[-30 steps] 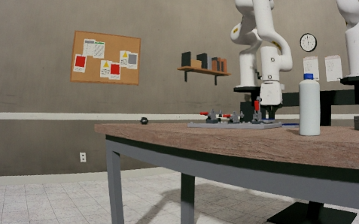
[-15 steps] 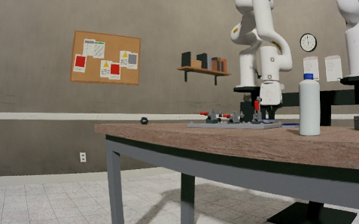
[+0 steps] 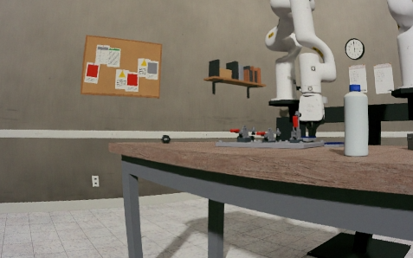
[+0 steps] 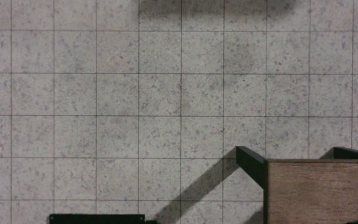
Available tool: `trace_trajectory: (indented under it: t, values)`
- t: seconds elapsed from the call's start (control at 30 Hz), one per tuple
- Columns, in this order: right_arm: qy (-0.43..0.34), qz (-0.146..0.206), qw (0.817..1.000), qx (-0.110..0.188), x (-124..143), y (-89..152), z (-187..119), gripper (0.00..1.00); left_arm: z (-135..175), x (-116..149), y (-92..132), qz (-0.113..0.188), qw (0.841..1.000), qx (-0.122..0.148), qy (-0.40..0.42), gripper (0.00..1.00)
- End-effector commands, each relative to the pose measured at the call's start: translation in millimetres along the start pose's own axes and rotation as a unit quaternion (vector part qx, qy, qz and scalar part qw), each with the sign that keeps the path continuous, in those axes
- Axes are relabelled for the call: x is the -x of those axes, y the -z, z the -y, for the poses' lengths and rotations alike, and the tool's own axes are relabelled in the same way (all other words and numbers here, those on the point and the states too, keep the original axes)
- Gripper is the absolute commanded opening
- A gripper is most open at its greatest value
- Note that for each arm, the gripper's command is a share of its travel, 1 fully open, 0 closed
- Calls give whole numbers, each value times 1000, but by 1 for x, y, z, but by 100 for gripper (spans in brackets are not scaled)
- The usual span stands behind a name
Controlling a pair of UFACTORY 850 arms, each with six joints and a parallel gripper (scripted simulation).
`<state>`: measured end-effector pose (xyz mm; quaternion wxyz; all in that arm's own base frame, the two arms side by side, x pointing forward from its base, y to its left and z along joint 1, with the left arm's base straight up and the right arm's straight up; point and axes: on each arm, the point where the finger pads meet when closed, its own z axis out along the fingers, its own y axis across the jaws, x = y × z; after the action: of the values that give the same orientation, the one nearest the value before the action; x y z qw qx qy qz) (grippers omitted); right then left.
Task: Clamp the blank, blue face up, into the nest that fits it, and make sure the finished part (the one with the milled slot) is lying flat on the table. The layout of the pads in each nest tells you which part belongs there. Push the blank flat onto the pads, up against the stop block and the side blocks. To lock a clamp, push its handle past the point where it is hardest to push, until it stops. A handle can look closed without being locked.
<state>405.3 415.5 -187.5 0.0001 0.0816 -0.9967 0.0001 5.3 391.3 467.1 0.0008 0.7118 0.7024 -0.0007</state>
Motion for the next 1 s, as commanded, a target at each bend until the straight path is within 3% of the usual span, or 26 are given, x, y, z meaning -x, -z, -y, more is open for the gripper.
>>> trace_trajectory:
  t: [0.0, 0.97]
  values:
    - [0, 1, 1000, 1, 1, 1, -1, 0, 0, 0, 1, -1, 1000, 0, 0, 100]
    - [0, 1, 1000, 1, 5, 1, -1, 0, 0, 0, 1, -1, 1000, 0, 0, 100]
